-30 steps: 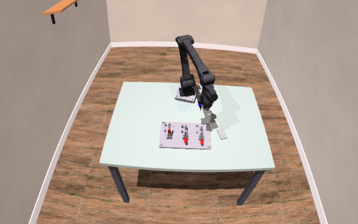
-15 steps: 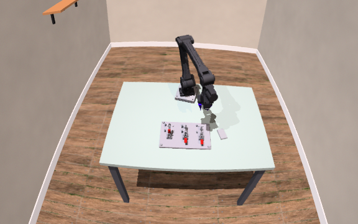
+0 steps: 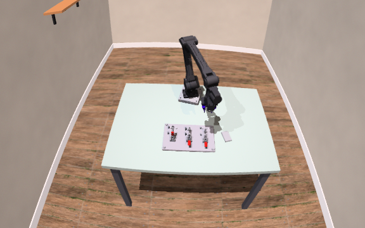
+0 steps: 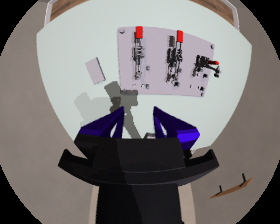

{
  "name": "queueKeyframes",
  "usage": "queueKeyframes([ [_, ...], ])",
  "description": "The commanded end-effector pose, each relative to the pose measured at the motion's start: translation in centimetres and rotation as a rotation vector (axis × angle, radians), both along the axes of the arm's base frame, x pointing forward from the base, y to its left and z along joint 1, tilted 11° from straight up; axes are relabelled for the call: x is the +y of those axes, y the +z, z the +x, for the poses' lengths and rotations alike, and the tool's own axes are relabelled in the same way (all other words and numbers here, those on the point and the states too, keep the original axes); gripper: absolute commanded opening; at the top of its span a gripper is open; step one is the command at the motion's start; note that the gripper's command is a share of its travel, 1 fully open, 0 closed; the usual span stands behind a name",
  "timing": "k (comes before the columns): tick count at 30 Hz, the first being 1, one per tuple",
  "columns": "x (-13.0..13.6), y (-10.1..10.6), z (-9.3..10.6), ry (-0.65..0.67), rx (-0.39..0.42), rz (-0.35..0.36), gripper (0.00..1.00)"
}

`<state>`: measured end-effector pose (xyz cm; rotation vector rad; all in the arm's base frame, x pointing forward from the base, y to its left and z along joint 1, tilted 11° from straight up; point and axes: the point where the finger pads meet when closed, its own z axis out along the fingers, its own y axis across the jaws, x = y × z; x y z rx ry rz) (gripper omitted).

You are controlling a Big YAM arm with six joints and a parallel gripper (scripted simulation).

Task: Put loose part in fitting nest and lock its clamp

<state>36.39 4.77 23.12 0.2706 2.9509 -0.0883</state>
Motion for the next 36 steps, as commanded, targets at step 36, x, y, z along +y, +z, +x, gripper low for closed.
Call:
queueKeyframes([
  [36,-2.6,4.3,14.6,-0.002,-0.035,0.003,0.45],
])
